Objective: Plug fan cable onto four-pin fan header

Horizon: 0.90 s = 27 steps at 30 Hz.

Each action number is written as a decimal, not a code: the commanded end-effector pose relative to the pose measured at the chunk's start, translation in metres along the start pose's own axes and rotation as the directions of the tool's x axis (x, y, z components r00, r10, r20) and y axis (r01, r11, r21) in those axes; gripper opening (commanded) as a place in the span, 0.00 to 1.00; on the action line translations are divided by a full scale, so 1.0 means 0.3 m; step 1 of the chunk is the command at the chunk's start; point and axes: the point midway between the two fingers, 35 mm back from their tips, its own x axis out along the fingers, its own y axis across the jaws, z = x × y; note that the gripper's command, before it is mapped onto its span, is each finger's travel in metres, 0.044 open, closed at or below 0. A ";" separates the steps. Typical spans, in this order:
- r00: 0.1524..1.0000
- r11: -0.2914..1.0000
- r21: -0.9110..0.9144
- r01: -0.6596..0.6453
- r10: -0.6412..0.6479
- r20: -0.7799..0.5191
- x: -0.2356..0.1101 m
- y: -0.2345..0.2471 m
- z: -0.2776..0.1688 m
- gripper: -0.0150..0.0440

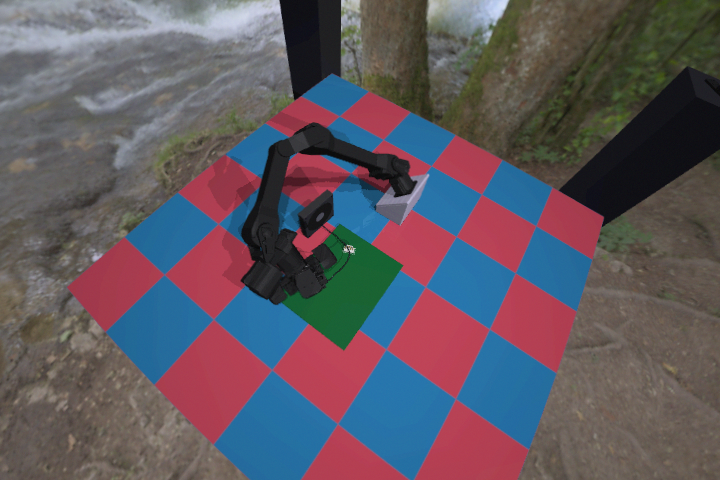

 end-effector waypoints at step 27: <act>0.920 0.993 -0.050 -0.111 0.121 0.372 0.069 0.022 -0.014 0.25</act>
